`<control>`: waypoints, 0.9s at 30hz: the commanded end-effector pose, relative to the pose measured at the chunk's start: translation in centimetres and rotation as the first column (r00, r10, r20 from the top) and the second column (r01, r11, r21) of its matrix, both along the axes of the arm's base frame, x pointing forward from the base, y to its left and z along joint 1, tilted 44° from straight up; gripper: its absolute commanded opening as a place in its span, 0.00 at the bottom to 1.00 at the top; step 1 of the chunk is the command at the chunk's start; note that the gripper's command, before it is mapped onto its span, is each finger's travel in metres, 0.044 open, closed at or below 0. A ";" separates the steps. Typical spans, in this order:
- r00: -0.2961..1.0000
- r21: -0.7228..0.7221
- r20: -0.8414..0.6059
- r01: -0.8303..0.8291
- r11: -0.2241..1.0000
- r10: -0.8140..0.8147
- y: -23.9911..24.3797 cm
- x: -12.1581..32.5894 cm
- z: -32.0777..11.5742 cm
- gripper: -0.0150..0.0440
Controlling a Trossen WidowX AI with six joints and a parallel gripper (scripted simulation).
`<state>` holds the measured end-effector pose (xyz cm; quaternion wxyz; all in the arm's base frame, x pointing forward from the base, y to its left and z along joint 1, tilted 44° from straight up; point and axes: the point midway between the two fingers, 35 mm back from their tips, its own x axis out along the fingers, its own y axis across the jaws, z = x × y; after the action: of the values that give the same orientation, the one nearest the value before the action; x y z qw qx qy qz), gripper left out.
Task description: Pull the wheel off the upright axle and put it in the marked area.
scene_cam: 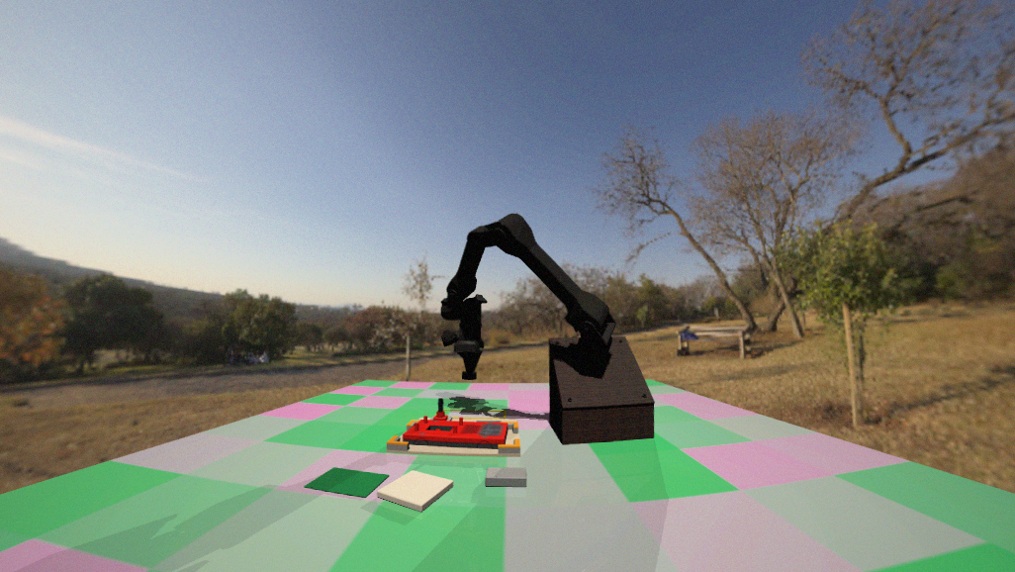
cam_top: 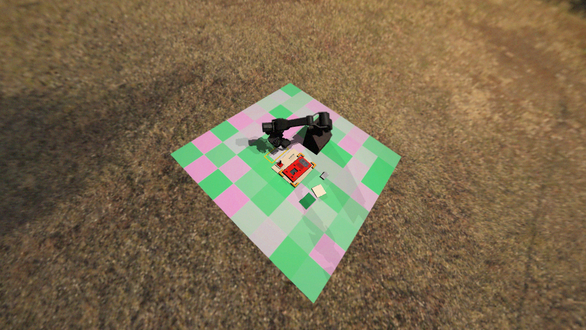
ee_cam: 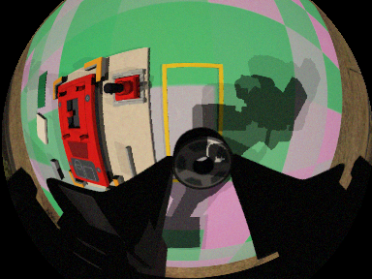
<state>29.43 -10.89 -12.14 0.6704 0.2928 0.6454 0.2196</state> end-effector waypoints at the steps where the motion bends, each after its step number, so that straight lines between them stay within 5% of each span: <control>1: 1.000 0.007 -0.008 0.001 1.000 -0.001 1.0 -0.2 -0.9 0.25; 20: 1.000 0.011 -0.008 0.001 1.000 -0.001 6.9 0.3 -7.1 0.25; 27: 1.000 0.010 -0.014 -0.014 1.000 0.014 6.7 0.2 -6.9 0.57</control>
<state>29.65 -4.18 -19.02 0.6629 0.2945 0.6508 0.2242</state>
